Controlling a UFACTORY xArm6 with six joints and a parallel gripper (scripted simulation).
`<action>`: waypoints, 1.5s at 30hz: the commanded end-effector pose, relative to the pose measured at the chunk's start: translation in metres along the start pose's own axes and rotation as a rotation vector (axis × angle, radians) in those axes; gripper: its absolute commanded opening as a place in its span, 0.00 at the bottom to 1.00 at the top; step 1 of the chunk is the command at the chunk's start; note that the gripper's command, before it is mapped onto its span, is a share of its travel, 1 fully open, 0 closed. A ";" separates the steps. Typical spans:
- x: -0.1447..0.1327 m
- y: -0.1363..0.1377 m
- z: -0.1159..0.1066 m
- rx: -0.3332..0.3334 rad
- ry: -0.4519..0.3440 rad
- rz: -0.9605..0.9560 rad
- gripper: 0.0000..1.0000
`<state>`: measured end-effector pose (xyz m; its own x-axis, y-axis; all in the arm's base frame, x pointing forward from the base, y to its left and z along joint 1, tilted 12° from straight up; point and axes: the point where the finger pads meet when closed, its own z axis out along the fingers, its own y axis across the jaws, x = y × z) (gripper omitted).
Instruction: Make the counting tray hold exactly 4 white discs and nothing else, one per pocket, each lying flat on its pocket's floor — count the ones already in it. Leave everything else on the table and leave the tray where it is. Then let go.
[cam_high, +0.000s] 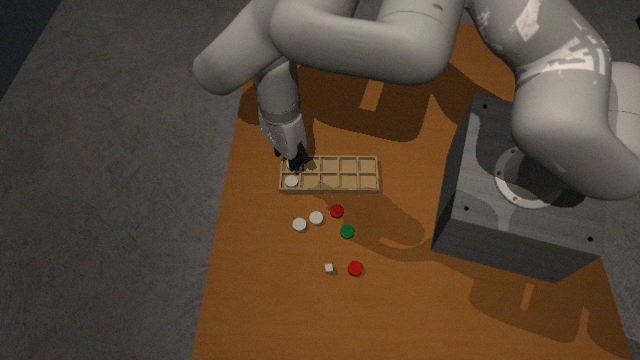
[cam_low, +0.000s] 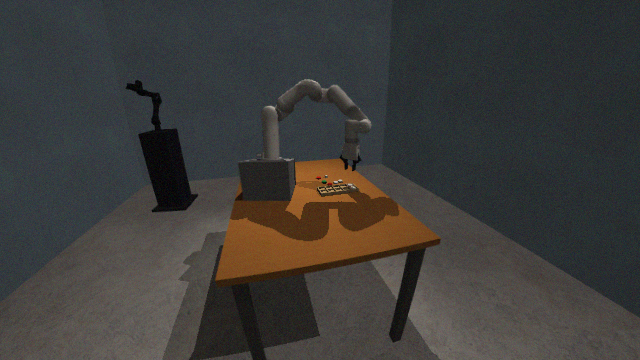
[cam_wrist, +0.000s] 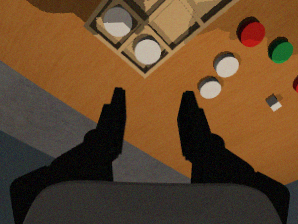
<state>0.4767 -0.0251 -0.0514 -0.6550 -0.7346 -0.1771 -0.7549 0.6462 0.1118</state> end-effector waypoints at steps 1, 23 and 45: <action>-0.012 0.037 0.004 -0.002 -0.005 0.082 0.47; -0.016 0.105 0.113 0.001 -0.001 0.237 0.47; -0.016 0.105 0.113 0.001 -0.001 0.237 0.00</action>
